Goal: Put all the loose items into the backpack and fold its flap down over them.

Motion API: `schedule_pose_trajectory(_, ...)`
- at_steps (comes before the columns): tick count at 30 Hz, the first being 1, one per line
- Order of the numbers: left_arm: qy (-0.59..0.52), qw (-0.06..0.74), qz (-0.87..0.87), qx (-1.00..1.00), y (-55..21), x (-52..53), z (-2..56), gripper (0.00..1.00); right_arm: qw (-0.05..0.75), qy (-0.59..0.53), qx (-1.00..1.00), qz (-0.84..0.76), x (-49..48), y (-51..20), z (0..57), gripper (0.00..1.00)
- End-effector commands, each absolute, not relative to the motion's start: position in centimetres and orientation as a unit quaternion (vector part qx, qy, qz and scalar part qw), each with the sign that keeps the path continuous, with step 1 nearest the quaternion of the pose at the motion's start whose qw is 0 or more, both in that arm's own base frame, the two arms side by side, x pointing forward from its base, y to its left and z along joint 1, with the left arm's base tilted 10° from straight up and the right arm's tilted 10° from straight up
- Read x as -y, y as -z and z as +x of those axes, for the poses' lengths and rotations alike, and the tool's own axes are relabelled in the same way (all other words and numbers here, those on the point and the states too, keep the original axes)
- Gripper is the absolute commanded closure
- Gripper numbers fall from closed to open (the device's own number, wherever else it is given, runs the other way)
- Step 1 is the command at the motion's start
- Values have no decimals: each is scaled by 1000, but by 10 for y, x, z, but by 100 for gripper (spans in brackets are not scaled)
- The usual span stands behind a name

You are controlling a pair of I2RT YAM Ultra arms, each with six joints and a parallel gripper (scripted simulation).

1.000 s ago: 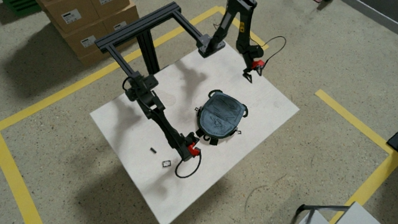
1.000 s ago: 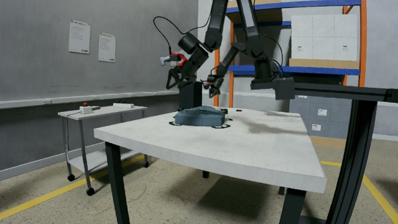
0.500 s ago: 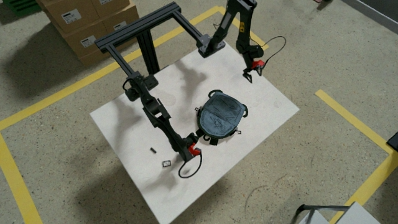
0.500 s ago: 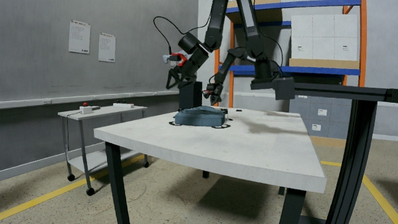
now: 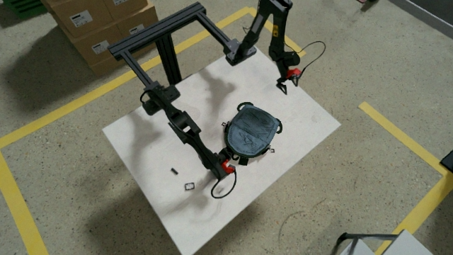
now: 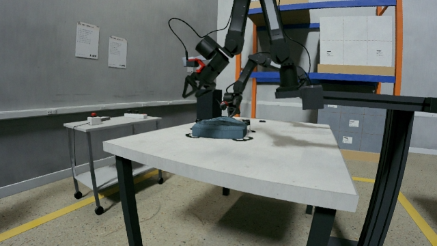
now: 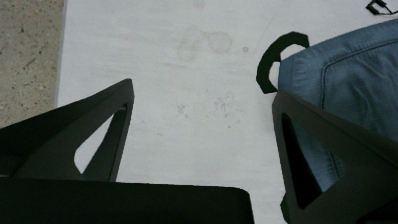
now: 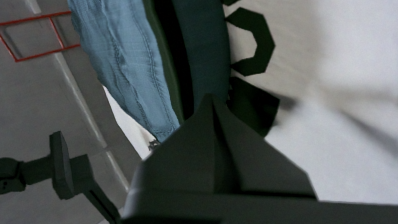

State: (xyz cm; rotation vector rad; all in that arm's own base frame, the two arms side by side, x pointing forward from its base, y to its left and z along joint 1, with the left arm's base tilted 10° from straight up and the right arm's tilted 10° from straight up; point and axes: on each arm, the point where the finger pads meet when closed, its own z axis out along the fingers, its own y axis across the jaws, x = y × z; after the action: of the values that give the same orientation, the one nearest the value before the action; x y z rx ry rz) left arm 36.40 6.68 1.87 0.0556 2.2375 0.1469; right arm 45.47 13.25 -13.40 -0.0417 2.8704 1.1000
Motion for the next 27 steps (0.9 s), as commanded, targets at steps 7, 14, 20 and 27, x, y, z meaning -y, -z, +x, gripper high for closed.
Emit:
schedule_pose_trajectory(7,-60,440,25,-895,-23,-66,367,10,76,-367,-927,-26,-136,115,486,100)
schedule_pose_trajectory(14,-60,440,25,-895,-23,-66,367,10,74,-367,-927,-24,-133,112,486,100)
schedule_pose_trajectory(20,-60,440,25,-895,-23,-66,367,10,75,-367,-927,-26,-133,111,486,100)
schedule_pose_trajectory(27,-60,440,25,-895,-23,-66,367,10,70,-368,-927,-28,-145,121,483,100)
